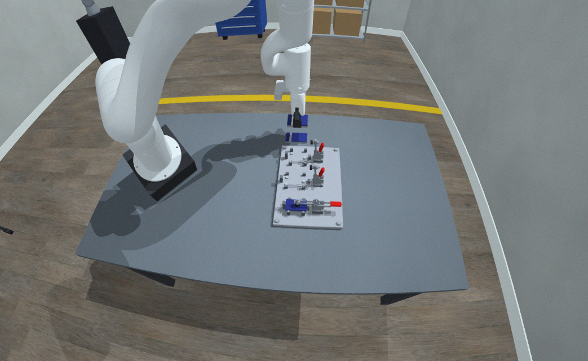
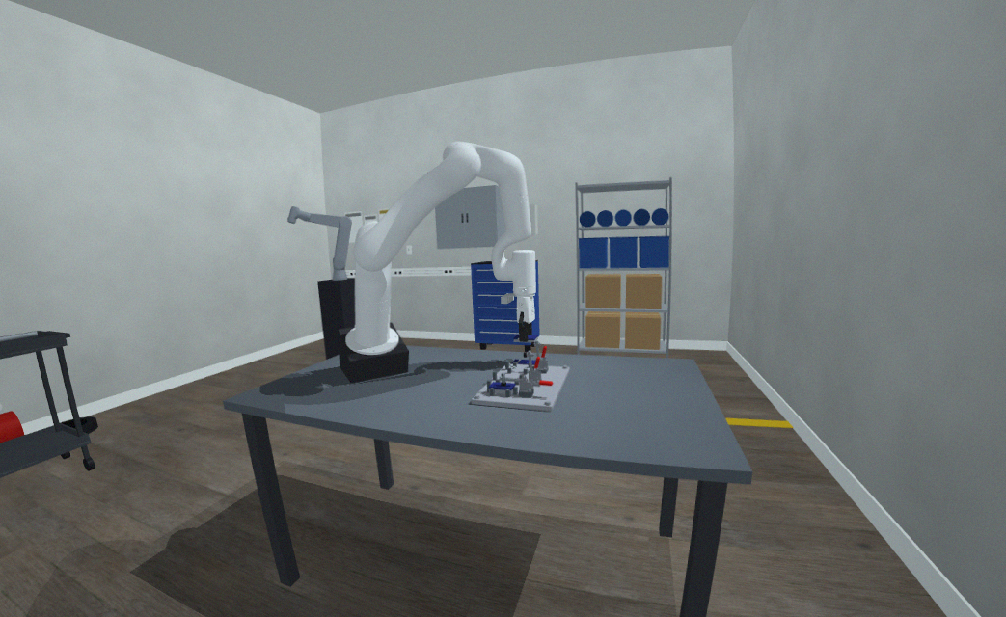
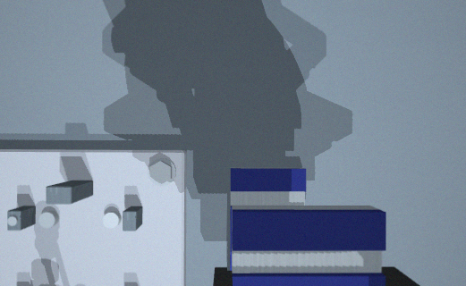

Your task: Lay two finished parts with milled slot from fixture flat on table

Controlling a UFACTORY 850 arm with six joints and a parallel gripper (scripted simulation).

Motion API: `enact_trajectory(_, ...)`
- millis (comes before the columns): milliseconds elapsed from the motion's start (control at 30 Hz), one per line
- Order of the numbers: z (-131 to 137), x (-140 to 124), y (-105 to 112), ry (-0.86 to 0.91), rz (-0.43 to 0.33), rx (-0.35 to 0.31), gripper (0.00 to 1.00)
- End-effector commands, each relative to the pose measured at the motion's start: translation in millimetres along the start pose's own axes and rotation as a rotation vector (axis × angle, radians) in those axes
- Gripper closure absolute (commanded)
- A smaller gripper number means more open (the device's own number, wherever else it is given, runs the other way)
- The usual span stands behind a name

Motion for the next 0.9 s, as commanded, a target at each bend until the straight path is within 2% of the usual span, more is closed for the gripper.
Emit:
enact_trajectory(0,0,-1,1,0.0,-0.001,-0.001,1.0)
enact_trajectory(433,0,-5,1,0.0,-0.001,-0.001,1.0)
enact_trajectory(867,-2,-32,1,0.0,-0.001,-0.001,1.0)
Point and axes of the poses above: the point where the finger pads meet when closed, its own y axis back along the fingers, its own z axis across the jaws, x = y × z, the point moved 5 cm from there along y, back along the fingers, and after that the axes turned 5 degrees about y, right-handed, at the moved point
